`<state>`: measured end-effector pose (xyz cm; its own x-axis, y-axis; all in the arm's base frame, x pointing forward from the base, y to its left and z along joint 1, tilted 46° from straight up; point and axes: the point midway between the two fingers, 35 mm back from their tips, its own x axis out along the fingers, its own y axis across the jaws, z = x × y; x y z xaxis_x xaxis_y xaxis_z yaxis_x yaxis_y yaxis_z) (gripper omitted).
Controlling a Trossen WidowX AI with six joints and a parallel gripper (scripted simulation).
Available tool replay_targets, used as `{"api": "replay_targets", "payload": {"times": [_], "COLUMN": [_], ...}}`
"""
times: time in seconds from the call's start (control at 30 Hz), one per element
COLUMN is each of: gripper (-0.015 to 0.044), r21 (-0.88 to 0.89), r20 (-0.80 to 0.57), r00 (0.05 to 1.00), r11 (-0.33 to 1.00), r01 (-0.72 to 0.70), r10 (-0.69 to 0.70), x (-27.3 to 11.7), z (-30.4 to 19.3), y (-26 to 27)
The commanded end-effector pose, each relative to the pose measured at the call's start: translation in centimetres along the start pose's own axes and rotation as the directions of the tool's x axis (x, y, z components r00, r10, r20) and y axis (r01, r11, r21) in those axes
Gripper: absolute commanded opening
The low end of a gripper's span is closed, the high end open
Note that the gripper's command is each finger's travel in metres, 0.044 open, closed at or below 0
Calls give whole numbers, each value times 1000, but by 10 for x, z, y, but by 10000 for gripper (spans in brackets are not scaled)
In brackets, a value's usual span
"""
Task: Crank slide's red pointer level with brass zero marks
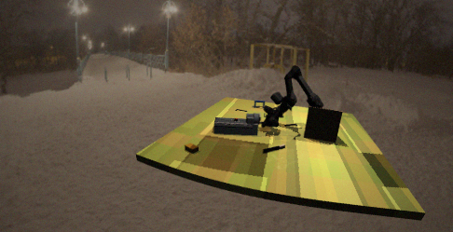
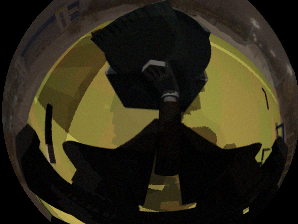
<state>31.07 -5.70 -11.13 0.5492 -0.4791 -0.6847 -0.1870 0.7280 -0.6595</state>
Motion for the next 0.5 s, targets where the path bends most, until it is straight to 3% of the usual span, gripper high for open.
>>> {"api": "replay_targets", "payload": {"times": [0.0,0.47], "gripper": [0,0], "r21": [3,3], "r20": [1,1], "r00": [1000,1000], "r11": [1000,1000], "r01": [15,15], "r10": [-15,-15], "x": [-3,-12], "z": [2,12], "y": [-8,-17]}}
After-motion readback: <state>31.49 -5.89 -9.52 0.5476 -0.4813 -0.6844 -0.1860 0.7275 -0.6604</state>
